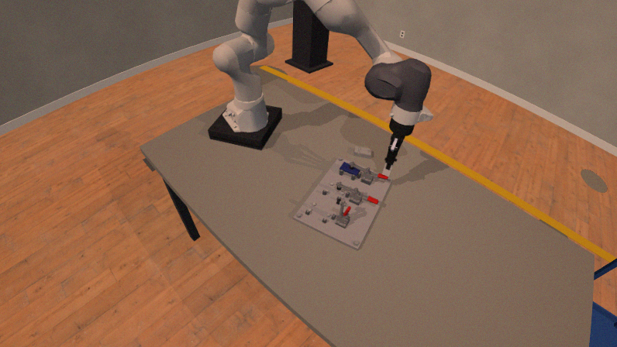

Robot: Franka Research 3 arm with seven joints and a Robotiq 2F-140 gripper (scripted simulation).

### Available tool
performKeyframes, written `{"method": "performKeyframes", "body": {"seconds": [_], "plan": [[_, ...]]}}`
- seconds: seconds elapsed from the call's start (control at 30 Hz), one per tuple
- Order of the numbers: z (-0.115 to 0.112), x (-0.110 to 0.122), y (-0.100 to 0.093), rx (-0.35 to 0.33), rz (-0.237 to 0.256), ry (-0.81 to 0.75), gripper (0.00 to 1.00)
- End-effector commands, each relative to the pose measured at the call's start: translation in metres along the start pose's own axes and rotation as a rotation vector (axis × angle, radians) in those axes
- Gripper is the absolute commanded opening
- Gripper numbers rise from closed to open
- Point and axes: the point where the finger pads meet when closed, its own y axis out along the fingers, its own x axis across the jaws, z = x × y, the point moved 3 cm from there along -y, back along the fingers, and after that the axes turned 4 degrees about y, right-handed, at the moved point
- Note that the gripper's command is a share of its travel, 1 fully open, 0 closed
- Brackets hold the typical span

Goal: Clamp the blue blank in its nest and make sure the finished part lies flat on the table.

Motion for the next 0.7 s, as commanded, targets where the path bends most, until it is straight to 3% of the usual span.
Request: {"method": "performKeyframes", "body": {"seconds": [0.0, 0.67], "plan": [[-0.0012, -0.0002, 0.0009, -0.004, 0.003, -0.002, 0.00], [-0.0012, -0.0002, 0.0009, -0.004, 0.003, -0.002, 0.00]]}}
